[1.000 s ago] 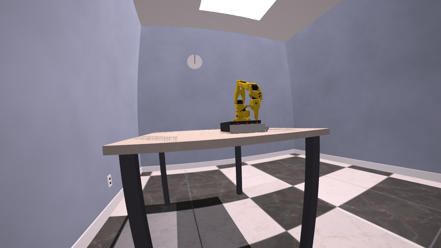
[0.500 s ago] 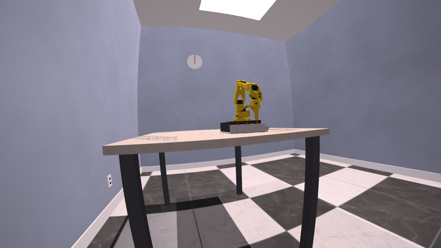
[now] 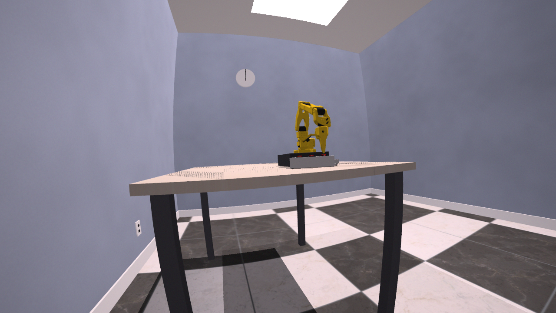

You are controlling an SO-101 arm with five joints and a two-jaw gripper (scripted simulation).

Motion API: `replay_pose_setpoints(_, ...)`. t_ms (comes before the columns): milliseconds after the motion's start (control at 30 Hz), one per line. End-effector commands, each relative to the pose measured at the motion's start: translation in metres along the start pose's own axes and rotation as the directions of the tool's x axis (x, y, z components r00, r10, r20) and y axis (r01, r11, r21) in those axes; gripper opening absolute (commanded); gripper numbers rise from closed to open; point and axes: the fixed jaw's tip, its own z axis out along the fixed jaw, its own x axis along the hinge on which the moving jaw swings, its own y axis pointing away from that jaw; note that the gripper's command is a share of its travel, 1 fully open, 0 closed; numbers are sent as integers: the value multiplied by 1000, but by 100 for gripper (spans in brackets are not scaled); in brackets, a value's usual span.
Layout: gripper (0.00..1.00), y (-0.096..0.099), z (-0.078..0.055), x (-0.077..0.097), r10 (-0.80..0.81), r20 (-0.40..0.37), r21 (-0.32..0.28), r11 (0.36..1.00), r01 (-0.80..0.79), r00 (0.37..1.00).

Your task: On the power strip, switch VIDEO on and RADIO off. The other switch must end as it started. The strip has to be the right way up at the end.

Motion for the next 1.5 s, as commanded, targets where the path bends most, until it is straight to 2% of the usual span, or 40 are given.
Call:
replay_pose_setpoints(0, 0, -4, 4, -2, -8, 6, 19, 1000, 8, 1000)
replay_pose_setpoints(467, 0, -6, 14, -2, -8, 6, 19, 1000, 8, 1000)
replay_pose_setpoints(1467, 0, -10, 21, -5, -5, 6, 19, 1000, 5, 1000)
